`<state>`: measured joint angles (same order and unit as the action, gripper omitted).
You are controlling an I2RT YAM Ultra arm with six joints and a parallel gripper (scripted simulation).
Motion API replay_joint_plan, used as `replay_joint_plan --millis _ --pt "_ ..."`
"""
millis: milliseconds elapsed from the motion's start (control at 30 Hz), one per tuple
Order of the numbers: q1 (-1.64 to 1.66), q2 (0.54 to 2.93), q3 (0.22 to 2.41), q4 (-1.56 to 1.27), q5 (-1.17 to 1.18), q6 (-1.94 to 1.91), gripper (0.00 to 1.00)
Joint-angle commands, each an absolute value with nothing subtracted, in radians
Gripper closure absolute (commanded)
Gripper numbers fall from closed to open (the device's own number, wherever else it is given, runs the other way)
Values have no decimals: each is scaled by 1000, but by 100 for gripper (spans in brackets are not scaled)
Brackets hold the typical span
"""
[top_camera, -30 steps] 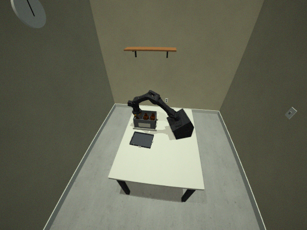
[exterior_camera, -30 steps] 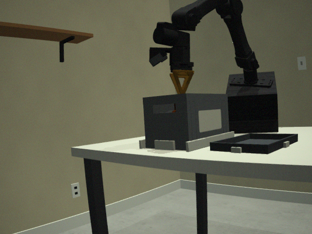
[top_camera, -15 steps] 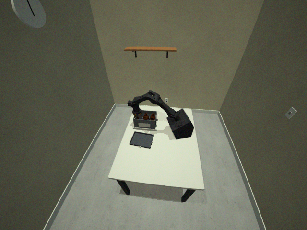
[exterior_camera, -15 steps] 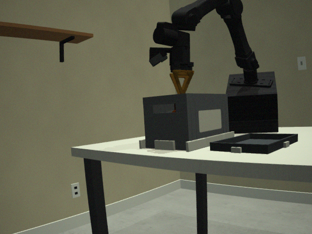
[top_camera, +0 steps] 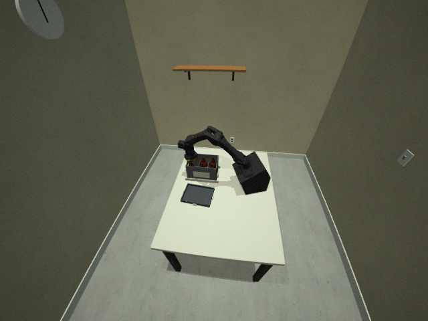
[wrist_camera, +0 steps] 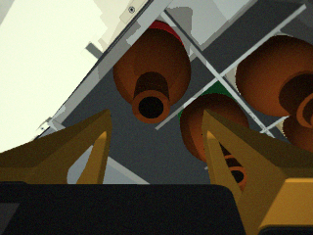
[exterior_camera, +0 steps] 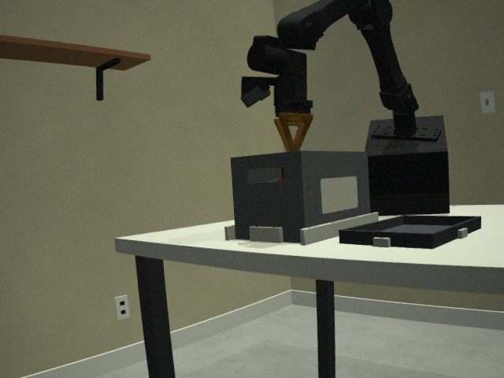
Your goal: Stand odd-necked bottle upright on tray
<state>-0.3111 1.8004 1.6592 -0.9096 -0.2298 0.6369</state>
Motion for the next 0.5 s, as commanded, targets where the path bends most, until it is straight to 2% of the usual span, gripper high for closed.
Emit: replay_joint_plan --millis 0,467 --pt "-328 1787 1700 -913 -220 632 39" --pt "-328 1806 1705 -922 -220 632 39"
